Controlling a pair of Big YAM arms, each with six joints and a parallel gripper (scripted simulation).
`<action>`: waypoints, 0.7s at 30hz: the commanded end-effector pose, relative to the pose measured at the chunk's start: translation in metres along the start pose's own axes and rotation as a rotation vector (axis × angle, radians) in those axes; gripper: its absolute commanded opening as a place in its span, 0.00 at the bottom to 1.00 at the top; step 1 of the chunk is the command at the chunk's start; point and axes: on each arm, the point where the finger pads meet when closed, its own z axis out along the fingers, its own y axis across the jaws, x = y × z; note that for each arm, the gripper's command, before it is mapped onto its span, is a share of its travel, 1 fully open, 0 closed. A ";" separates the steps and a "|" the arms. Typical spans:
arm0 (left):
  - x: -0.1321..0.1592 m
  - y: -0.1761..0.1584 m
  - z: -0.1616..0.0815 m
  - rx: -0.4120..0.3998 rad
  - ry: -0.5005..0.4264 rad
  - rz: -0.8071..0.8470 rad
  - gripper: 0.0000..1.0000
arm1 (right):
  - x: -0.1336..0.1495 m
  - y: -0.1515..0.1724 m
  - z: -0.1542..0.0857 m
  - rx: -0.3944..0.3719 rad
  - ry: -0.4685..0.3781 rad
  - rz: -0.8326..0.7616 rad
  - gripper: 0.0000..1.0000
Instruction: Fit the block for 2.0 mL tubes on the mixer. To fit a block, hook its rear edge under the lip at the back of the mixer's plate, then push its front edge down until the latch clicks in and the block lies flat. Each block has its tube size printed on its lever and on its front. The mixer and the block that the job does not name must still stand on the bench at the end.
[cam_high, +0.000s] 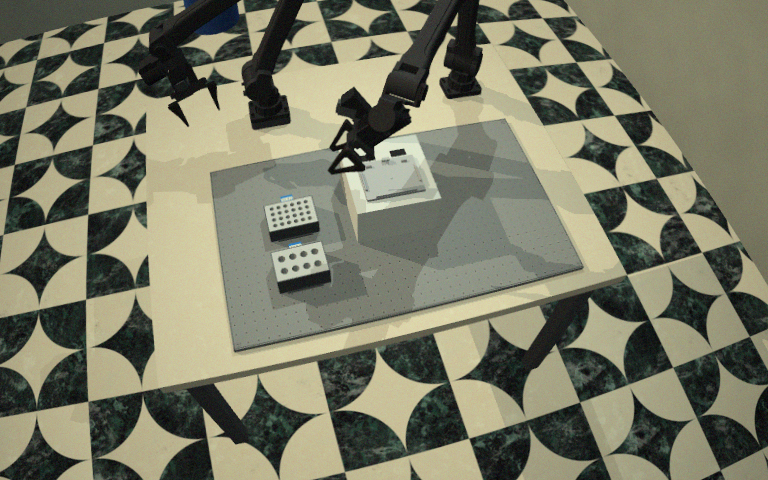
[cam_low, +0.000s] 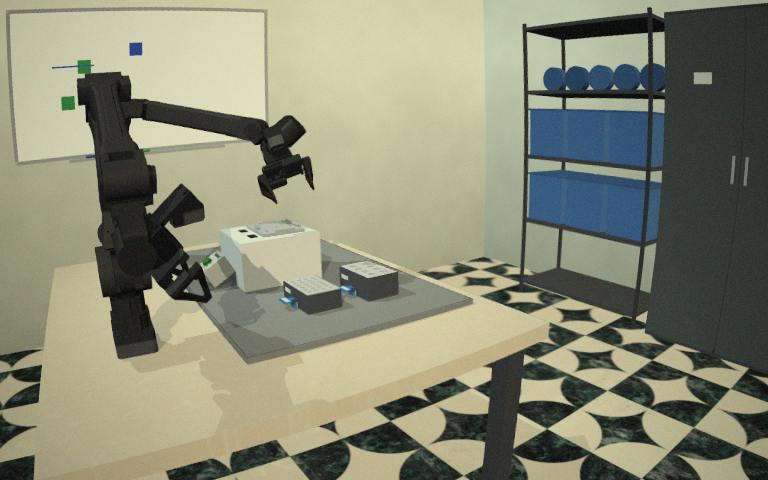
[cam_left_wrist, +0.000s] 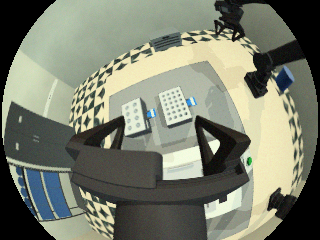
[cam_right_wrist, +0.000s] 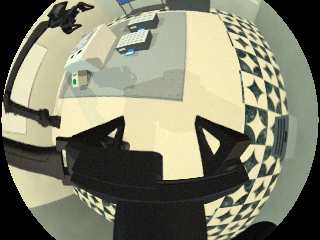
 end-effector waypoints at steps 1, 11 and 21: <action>-0.006 0.003 -0.004 -0.009 -0.006 0.009 1.00 | -0.001 -0.001 -0.002 0.005 0.000 -0.004 1.00; -0.006 0.003 -0.004 -0.009 -0.006 0.009 1.00 | -0.001 -0.001 -0.002 0.005 0.000 -0.004 1.00; 0.008 0.000 -0.029 -0.029 0.052 -0.102 1.00 | -0.008 -0.003 -0.005 0.017 -0.002 -0.020 1.00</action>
